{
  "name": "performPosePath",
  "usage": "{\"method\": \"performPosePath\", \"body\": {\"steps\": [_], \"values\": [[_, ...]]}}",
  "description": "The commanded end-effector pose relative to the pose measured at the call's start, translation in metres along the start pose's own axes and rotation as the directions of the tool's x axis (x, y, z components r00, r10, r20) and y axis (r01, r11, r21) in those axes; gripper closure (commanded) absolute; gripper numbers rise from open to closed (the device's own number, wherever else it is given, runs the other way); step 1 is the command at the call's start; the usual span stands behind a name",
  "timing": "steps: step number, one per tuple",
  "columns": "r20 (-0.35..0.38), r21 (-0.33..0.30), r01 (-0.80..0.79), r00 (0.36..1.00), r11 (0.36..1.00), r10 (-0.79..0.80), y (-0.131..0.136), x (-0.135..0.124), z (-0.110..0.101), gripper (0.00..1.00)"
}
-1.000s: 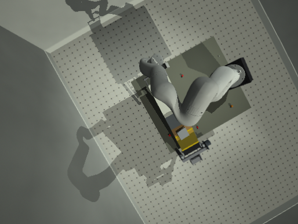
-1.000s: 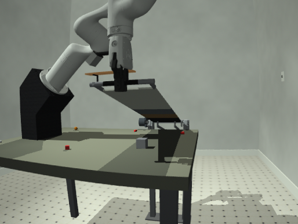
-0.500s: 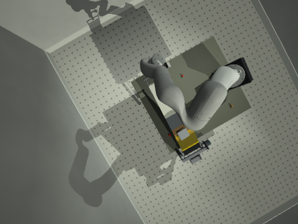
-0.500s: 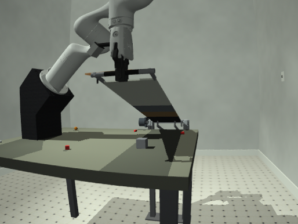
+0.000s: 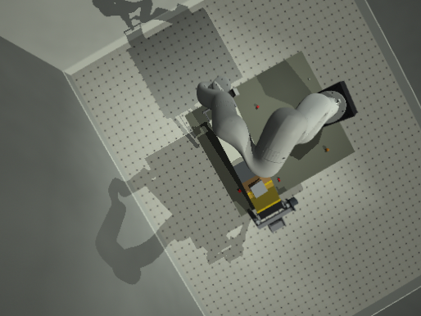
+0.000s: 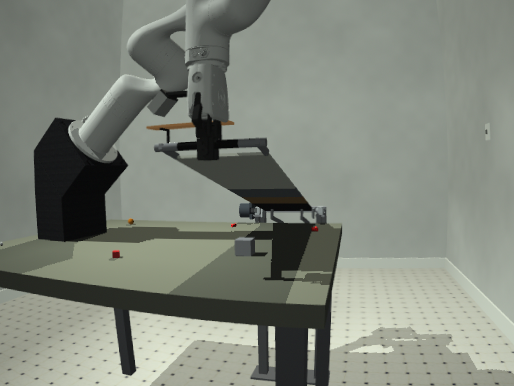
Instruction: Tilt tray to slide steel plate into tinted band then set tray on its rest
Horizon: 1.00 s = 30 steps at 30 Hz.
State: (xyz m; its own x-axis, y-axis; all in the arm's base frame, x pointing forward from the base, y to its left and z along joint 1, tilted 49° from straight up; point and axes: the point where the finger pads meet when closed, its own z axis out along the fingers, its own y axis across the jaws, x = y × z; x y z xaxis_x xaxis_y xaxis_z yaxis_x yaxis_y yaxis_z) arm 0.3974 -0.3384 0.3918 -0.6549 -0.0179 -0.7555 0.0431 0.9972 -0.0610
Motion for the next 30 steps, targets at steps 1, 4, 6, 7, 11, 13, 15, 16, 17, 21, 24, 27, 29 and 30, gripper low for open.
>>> {"method": "performPosePath", "body": {"steps": [1, 4, 6, 7, 11, 13, 15, 16, 17, 21, 24, 27, 29, 30], "values": [[0.002, 0.0, 0.001, 1.0, 1.0, -0.001, -0.001, -0.001, 0.002, 1.0], [0.002, 0.0, 0.001, 1.0, 1.0, -0.001, -0.001, -0.001, 0.003, 1.0], [0.002, 0.0, 0.001, 1.0, 1.0, -0.001, -0.001, -0.001, 0.003, 1.0], [0.002, 0.0, 0.001, 1.0, 1.0, -0.001, -0.001, -0.001, 0.004, 1.0], [0.002, 0.0, 0.001, 1.0, 1.0, -0.001, -0.002, -0.001, 0.005, 1.0], [0.002, 0.0, 0.001, 1.0, 1.0, -0.001, -0.002, -0.001, 0.005, 1.0], [0.002, 0.0, 0.001, 1.0, 1.0, -0.001, 0.004, -0.001, -0.016, 1.0], [0.002, 0.0, 0.001, 1.0, 1.0, -0.001, 0.009, -0.001, -0.035, 1.0], [0.002, 0.0, 0.001, 1.0, 1.0, -0.001, 0.014, -0.001, -0.053, 1.0], [0.002, 0.0, 0.001, 1.0, 1.0, -0.001, 0.014, -0.001, -0.053, 1.0], [0.002, 0.0, 0.001, 1.0, 1.0, -0.001, 0.0, -0.001, -0.003, 1.0], [0.002, 0.0, 0.001, 1.0, 1.0, -0.001, -0.001, -0.001, 0.002, 1.0], [0.002, 0.0, 0.001, 1.0, 1.0, -0.001, -0.001, -0.001, 0.002, 1.0], [0.002, 0.0, 0.001, 1.0, 1.0, -0.001, -0.001, -0.001, 0.002, 1.0]]}}
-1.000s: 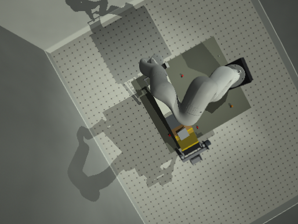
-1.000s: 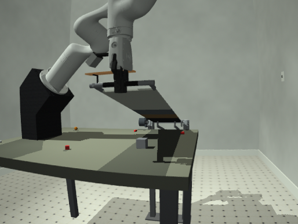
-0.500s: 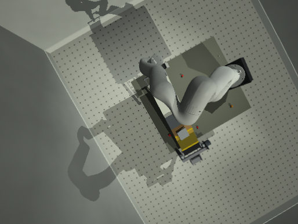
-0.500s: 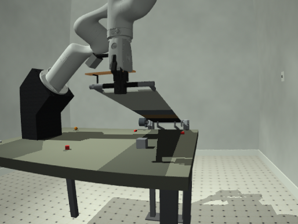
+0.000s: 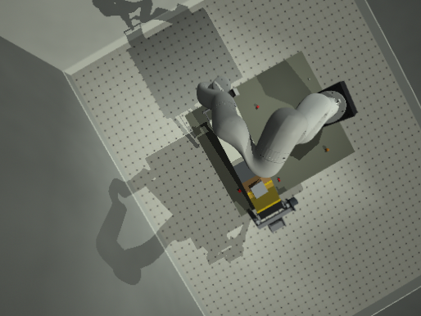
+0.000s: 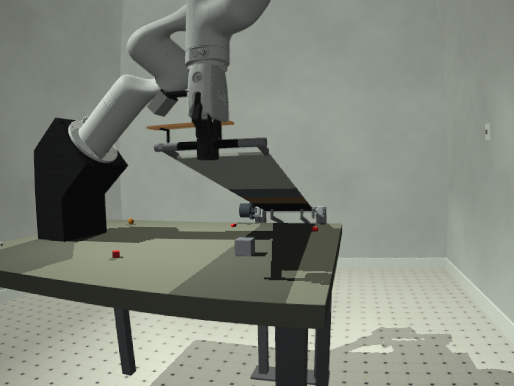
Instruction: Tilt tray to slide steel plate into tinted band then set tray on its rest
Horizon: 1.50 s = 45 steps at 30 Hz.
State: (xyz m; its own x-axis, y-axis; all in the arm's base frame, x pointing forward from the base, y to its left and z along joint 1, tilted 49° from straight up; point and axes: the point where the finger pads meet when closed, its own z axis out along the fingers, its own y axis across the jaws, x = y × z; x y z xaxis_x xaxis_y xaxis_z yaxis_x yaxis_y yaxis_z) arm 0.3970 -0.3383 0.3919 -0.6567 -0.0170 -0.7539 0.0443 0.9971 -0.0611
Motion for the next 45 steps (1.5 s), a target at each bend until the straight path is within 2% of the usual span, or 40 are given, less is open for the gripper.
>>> {"method": "performPosePath", "body": {"steps": [1, 17, 19, 22, 23, 24, 27, 28, 29, 45], "values": [[0.004, -0.001, 0.001, 1.0, 1.0, -0.001, -0.002, -0.001, 0.006, 1.0], [0.004, -0.001, 0.001, 1.0, 1.0, -0.001, -0.003, -0.001, 0.011, 1.0], [0.004, -0.001, 0.001, 1.0, 1.0, -0.001, 0.002, -0.001, -0.011, 1.0], [0.004, -0.001, 0.001, 1.0, 1.0, -0.001, 0.017, -0.001, -0.061, 1.0], [0.004, -0.001, 0.001, 1.0, 1.0, -0.001, 0.018, -0.001, -0.066, 1.0], [0.004, -0.001, 0.001, 1.0, 1.0, -0.001, 0.017, -0.001, -0.061, 1.0], [0.004, -0.001, 0.001, 1.0, 1.0, -0.001, 0.002, -0.001, -0.011, 1.0], [0.004, -0.001, 0.001, 1.0, 1.0, -0.001, -0.001, -0.001, 0.003, 1.0], [0.004, -0.001, 0.001, 1.0, 1.0, -0.001, -0.002, -0.001, 0.008, 1.0], [0.004, -0.001, 0.001, 1.0, 1.0, -0.001, -0.004, -0.001, 0.015, 1.0]]}}
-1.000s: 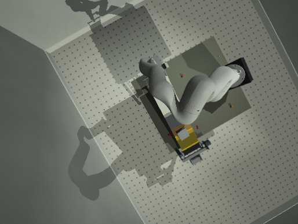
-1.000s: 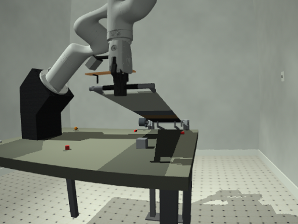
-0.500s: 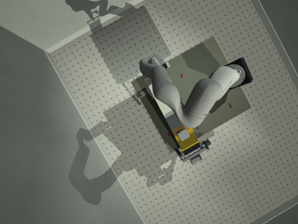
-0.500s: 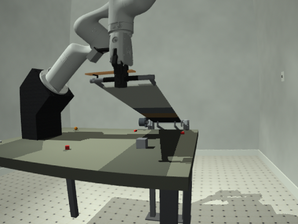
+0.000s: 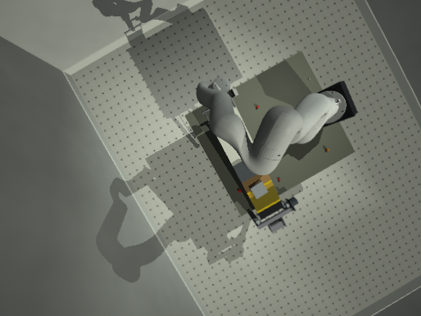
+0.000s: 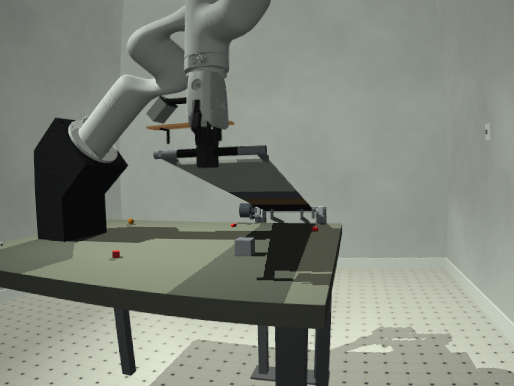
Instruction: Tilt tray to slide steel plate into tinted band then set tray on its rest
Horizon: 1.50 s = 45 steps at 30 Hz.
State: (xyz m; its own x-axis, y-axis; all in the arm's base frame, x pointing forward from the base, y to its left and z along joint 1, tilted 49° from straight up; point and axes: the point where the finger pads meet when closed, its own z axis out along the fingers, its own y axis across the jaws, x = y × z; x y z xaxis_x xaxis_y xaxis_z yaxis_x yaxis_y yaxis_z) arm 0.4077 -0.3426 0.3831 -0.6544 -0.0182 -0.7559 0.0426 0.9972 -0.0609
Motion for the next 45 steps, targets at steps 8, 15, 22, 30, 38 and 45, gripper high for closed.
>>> {"method": "performPosePath", "body": {"steps": [8, 15, 22, 30, 38, 45], "values": [[0.001, 0.001, 0.0, 1.0, 1.0, 0.0, 0.004, -0.001, -0.019, 1.0], [0.001, 0.001, 0.0, 1.0, 1.0, 0.0, 0.009, -0.001, -0.038, 1.0], [0.001, 0.001, 0.0, 1.0, 1.0, 0.0, 0.0, -0.001, -0.001, 1.0], [0.001, 0.001, 0.0, 1.0, 1.0, 0.0, -0.001, -0.001, 0.004, 1.0], [0.001, 0.001, 0.0, 1.0, 1.0, 0.0, -0.002, -0.001, 0.007, 1.0], [0.001, 0.001, 0.0, 1.0, 1.0, 0.0, 0.017, -0.001, -0.064, 1.0]]}}
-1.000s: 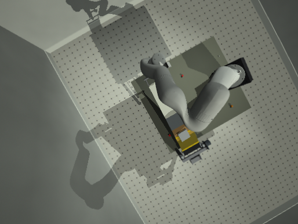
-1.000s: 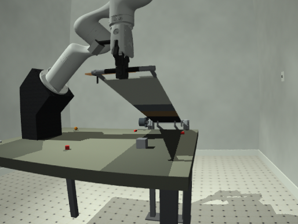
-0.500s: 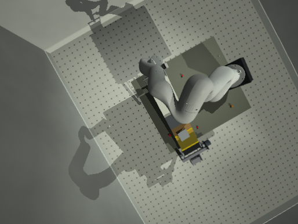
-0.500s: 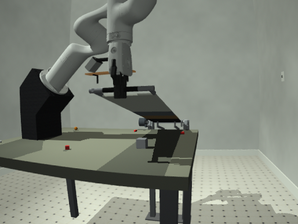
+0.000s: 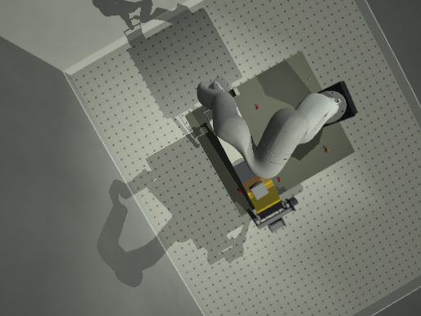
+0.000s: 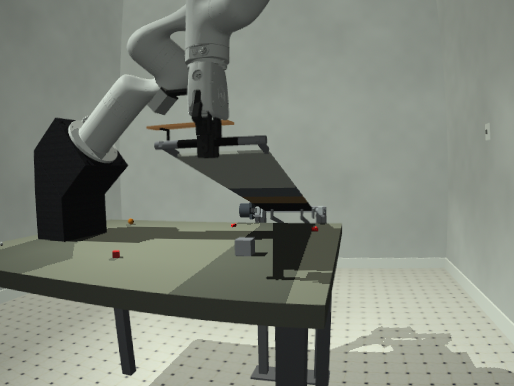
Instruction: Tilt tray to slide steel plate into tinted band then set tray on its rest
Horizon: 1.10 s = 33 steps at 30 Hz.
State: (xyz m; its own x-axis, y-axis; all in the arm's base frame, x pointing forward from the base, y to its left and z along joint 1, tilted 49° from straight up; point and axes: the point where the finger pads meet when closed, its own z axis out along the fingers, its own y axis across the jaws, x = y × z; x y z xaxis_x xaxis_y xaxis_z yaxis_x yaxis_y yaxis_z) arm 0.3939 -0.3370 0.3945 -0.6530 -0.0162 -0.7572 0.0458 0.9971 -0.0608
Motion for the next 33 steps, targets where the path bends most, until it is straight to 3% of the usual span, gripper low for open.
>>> {"method": "performPosePath", "body": {"steps": [1, 2, 5, 7, 29, 31, 33], "values": [[-0.001, -0.002, 0.002, 1.0, 1.0, -0.002, 0.014, -0.001, -0.051, 1.0], [-0.001, -0.002, 0.002, 1.0, 1.0, -0.002, 0.012, -0.001, -0.046, 1.0], [-0.001, -0.002, 0.002, 1.0, 1.0, -0.002, -0.001, -0.001, 0.004, 1.0], [-0.001, -0.002, 0.002, 1.0, 1.0, -0.002, -0.006, -0.001, 0.023, 1.0], [-0.001, -0.002, 0.002, 1.0, 1.0, -0.002, -0.007, -0.001, 0.031, 1.0], [-0.001, -0.002, 0.002, 1.0, 1.0, -0.002, -0.003, -0.001, 0.01, 1.0], [-0.001, -0.002, 0.002, 1.0, 1.0, -0.002, 0.007, -0.001, -0.027, 1.0]]}}
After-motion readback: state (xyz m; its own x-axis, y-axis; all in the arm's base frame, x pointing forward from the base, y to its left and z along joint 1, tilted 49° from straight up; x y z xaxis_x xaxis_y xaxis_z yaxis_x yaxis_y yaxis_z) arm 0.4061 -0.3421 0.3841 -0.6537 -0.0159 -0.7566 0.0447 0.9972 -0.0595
